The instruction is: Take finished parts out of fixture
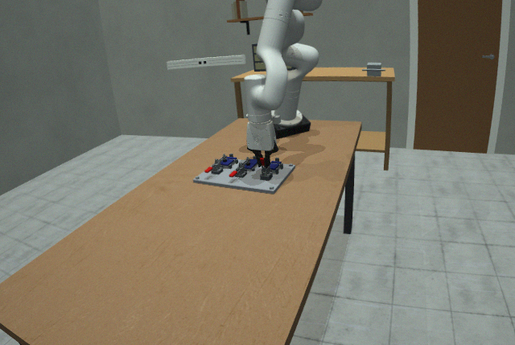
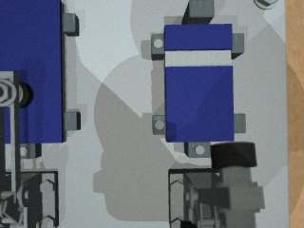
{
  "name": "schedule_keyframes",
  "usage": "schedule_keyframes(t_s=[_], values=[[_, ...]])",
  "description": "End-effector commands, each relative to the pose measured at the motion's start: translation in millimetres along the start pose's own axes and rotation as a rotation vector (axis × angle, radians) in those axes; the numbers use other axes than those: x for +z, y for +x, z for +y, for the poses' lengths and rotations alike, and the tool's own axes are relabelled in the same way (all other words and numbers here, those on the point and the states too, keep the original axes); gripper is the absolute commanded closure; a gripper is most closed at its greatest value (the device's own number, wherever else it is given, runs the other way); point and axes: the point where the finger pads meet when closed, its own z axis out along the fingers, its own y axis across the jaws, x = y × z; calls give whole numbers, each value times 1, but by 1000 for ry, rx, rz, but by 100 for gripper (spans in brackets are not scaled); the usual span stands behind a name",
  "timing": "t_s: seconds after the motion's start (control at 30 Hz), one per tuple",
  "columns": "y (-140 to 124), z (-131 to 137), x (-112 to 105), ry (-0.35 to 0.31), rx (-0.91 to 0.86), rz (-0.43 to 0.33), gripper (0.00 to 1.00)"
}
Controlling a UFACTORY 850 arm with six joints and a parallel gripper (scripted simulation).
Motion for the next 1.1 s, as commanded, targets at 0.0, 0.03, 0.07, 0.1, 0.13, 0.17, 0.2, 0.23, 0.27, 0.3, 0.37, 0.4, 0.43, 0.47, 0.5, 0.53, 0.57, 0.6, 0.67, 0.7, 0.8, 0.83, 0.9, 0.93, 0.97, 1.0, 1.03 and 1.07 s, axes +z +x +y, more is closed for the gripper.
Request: schedule_keyframes(t_s=[0.0,0.03,0.07,0.1,0.13,0.17,0.2,0.23,0.27,0.3,0.37,0.4,0.43,0.47,0.5,0.53,0.57,0.6,0.67,0.7,0.8,0.83,0.9,0.93,0.97,1.0,1.03,1.07], values=[[1,0,-1,0,0,-1,100],[1,0,-1,0,0,-1,100],[2,0,-1,0,0,-1,100],[2,0,-1,0,0,-1,100],[2,0,-1,0,0,-1,100],[3,0,-1,0,0,-1,100],[3,0,-1,0,0,-1,100],[3,0,-1,0,0,-1,100],[3,0,-1,0,0,-1,100],[3,0,-1,0,0,-1,100],[3,0,-1,0,0,-1,100],[3,0,-1,0,0,-1,100],[4,0,-1,0,0,-1,100],[4,0,-1,0,0,-1,100],[4,0,-1,0,0,-1,100],[4,0,-1,0,0,-1,100],[4,0,-1,0,0,-1,100],[4,0,-1,0,0,-1,100],[4,0,-1,0,0,-1,100],[4,0,-1,0,0,-1,100],[4,0,-1,0,0,-1,100],[4,0,-1,0,0,-1,100],[4,0,-1,0,0,-1,100],[4,0,-1,0,0,-1,100],[4,0,-1,0,0,-1,100],[4,0,-1,0,0,-1,100],[4,0,-1,0,0,-1,100],[4,0,-1,0,0,-1,100]])
